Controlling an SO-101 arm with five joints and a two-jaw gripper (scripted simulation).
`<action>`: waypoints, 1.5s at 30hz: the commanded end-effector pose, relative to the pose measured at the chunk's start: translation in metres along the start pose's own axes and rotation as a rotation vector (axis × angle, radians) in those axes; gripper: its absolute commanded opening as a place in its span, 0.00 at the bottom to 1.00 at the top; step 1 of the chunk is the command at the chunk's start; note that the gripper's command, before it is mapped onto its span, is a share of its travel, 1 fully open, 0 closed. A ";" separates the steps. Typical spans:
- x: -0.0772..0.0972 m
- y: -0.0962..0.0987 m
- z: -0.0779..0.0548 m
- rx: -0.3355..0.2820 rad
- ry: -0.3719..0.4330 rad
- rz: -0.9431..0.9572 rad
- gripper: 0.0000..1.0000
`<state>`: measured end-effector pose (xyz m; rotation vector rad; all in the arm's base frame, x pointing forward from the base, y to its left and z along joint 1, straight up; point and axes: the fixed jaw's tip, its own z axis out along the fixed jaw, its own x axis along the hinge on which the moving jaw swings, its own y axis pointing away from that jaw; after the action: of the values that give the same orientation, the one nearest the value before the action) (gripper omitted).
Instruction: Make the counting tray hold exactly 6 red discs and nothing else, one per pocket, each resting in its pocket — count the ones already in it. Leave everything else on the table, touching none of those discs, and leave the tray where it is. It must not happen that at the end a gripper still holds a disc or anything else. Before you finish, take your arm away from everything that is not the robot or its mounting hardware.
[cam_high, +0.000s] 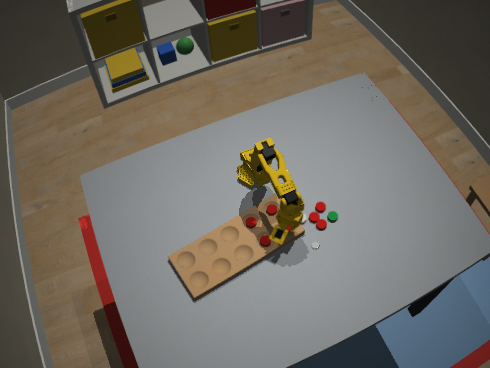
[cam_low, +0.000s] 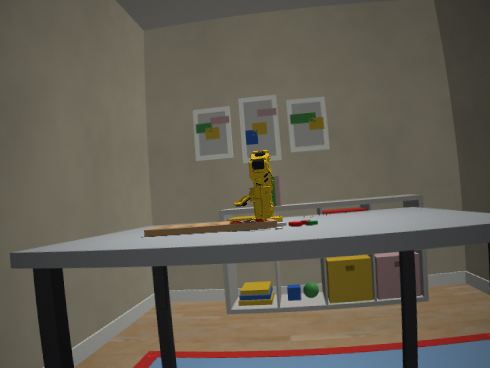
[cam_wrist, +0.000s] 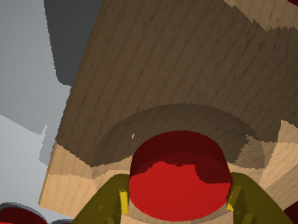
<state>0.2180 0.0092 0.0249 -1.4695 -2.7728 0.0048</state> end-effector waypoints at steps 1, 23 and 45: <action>-0.005 0.009 -0.014 -0.067 -0.042 -0.006 0.12; -0.005 0.010 -0.025 -0.067 -0.042 -0.006 0.27; -0.003 0.011 -0.049 -0.067 -0.042 -0.006 0.27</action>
<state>0.2209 0.0110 0.0580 -1.4619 -2.7775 0.0043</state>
